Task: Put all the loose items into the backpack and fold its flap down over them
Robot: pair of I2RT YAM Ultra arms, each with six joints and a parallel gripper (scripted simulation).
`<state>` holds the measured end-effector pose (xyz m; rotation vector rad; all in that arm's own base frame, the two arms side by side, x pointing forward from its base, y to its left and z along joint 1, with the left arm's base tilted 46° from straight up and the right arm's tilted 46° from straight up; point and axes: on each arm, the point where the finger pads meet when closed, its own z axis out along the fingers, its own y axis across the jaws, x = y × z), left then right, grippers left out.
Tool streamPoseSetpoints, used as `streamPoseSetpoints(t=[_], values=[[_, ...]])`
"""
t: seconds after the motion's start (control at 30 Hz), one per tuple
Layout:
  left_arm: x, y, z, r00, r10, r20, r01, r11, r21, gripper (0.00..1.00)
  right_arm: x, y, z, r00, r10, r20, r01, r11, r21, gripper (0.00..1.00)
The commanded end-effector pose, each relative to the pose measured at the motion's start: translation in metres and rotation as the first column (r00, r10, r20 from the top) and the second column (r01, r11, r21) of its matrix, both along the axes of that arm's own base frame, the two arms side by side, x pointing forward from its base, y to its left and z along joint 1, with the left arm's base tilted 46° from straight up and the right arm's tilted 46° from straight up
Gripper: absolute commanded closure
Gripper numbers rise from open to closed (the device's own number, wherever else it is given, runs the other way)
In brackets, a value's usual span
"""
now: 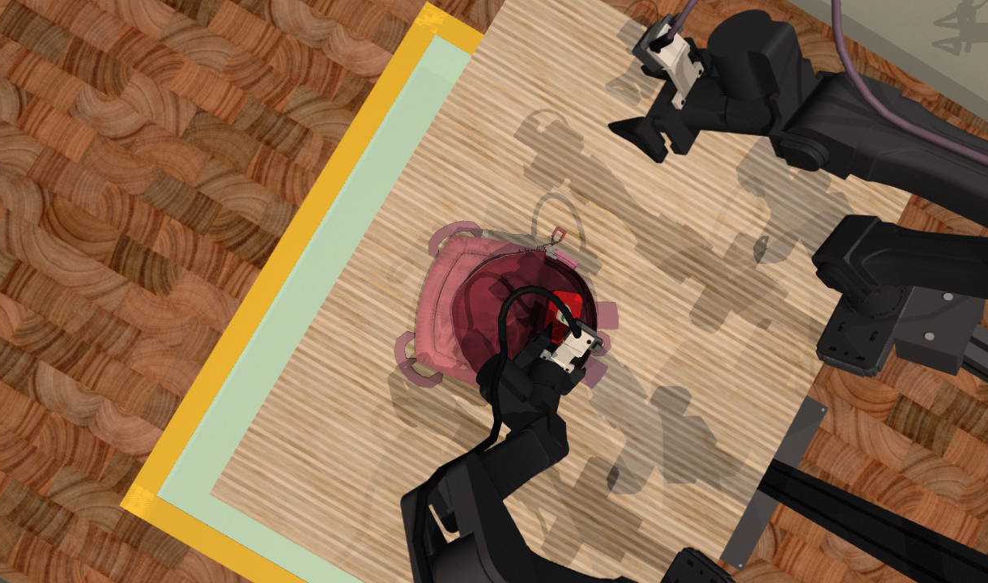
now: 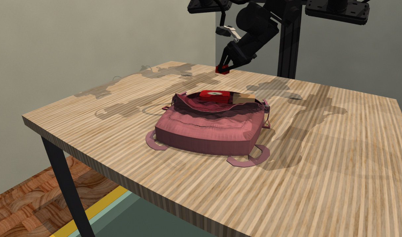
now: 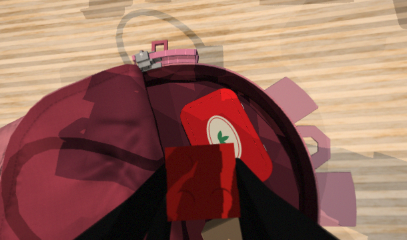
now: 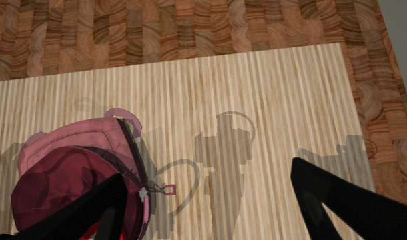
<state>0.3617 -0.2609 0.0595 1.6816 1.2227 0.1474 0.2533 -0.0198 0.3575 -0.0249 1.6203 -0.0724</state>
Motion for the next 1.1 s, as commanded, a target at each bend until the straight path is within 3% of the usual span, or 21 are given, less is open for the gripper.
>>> streamPoseSetpoints(t=[0.0, 0.23, 0.73, 1.07], values=[[0.0, -0.031, -0.02, 0.996, -0.044, -0.075, 0.055, 0.987, 0.153, 0.75, -0.003, 0.0, 0.025, 0.999, -0.002, 0.052, 0.003, 1.0, -0.013, 0.1], [-0.002, -0.041, -0.023, 0.995, -0.062, -0.078, 0.075, 0.982, 0.173, 0.75, -0.003, 0.0, 0.025, 0.999, -0.002, 0.052, 0.003, 1.0, -0.013, 0.1], [0.031, -0.035, -0.045, 0.996, -0.058, -0.061, 0.066, 0.986, 0.152, 0.75, -0.003, 0.0, 0.025, 0.999, -0.002, 0.052, 0.003, 1.0, -0.013, 0.1], [0.03, -0.04, -0.042, 0.995, -0.072, -0.067, 0.082, 0.984, 0.155, 0.75, -0.003, 0.0, 0.025, 0.999, -0.002, 0.052, 0.003, 1.0, -0.013, 0.1]])
